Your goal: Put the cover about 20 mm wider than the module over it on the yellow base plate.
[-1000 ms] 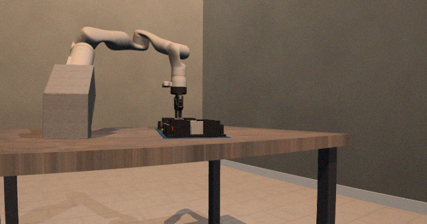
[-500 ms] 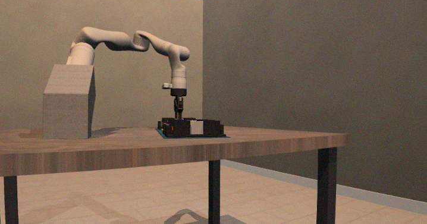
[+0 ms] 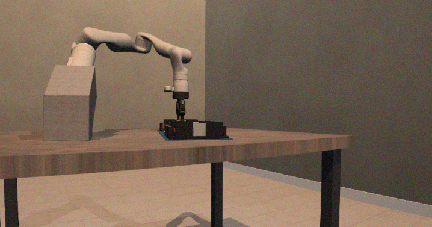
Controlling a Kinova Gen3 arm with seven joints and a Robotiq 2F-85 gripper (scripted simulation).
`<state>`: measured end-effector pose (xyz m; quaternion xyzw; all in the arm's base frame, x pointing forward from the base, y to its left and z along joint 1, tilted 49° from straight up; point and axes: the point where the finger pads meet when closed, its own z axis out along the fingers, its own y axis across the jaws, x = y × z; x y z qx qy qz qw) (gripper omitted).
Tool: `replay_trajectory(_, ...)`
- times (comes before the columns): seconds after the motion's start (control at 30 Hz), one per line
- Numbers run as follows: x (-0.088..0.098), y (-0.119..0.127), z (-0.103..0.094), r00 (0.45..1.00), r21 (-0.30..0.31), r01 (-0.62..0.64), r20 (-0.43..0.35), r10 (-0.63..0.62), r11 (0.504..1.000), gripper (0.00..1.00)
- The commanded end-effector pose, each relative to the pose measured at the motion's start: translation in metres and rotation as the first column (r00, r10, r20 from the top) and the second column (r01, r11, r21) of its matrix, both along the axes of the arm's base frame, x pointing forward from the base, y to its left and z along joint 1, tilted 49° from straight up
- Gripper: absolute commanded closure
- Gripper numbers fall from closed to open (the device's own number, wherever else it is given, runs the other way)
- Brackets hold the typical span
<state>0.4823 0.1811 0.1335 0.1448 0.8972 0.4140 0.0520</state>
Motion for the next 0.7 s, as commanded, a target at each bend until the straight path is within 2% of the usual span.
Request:
replay_trajectory(0.0,0.001,0.001,-0.001,1.0,0.0,0.001,0.001,-0.001,1.0,0.0)
replay_trajectory(0.4,0.002,0.0047,-0.0042,1.0,0.0,0.001,0.001,-0.001,1.0,0.0)
replay_trajectory(0.43,0.002,0.0047,-0.0042,1.0,0.0,0.001,0.001,-0.001,1.0,0.3)
replay_trajectory(0.67,0.002,0.0047,-0.0042,1.0,0.0,0.001,0.001,-0.001,1.0,0.3)
